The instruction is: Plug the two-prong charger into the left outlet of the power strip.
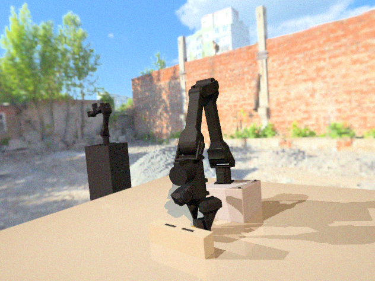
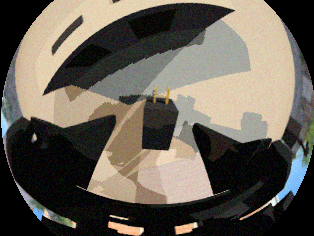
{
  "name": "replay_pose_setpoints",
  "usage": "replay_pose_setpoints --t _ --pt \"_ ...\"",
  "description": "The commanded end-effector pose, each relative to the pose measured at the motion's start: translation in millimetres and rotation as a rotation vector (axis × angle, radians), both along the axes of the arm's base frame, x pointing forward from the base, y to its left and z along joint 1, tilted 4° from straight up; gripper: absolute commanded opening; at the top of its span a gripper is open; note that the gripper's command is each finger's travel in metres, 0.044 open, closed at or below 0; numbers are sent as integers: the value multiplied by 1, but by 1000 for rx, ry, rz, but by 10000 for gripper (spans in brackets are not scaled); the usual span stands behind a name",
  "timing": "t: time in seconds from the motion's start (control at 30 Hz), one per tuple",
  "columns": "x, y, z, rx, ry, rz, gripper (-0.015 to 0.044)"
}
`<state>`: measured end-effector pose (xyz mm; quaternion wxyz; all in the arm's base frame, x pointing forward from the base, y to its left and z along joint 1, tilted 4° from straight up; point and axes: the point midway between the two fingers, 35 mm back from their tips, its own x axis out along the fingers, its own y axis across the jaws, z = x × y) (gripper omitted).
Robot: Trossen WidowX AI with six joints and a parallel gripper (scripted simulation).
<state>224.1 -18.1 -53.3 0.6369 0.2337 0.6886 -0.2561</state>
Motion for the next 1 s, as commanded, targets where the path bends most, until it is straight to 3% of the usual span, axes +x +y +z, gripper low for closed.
replay_pose_setpoints --t 0.0,0.37,0.73,0.97 --pt "-4 0 -8 5 12 2 440" --pt "-6 0 -18 5 12 2 440" --pt "-3 -1 -15 1 4 0 151" --pt "-3 -1 -15 1 4 0 105"
